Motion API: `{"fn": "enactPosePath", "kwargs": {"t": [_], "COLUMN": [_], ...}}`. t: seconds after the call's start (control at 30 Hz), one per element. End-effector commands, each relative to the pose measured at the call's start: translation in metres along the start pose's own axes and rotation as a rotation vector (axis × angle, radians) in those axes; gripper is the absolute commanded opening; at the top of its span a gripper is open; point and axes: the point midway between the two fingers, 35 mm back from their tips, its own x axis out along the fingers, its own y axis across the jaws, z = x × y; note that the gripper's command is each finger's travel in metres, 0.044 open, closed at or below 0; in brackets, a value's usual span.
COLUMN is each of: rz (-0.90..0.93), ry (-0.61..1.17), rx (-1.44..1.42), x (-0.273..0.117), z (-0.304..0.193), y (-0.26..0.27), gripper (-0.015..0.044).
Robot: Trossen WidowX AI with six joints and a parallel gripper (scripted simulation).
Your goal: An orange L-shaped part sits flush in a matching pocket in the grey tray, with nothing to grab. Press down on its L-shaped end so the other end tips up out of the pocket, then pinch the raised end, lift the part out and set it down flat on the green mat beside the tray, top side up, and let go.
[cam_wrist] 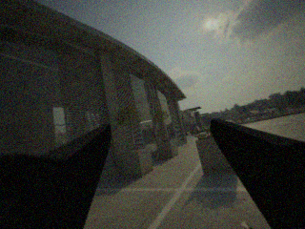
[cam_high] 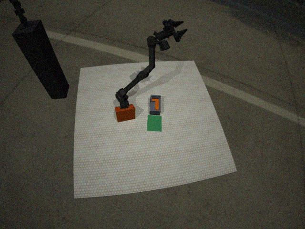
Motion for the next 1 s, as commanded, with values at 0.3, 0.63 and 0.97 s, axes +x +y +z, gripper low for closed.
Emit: {"fn": "enactPosePath", "kwargs": {"t": [0.3,0.63,0.97], "rz": [0.148,0.393,0.660], "ry": [-0.238,-0.494,-0.721], "rx": [0.064,0.029,-0.069], "x": [-0.050,-0.134,-0.253], "z": [0.102,0.190,0.235], "y": [0.043,0.103,0.175], "gripper": [0.0180,0.0180,0.0180]}}
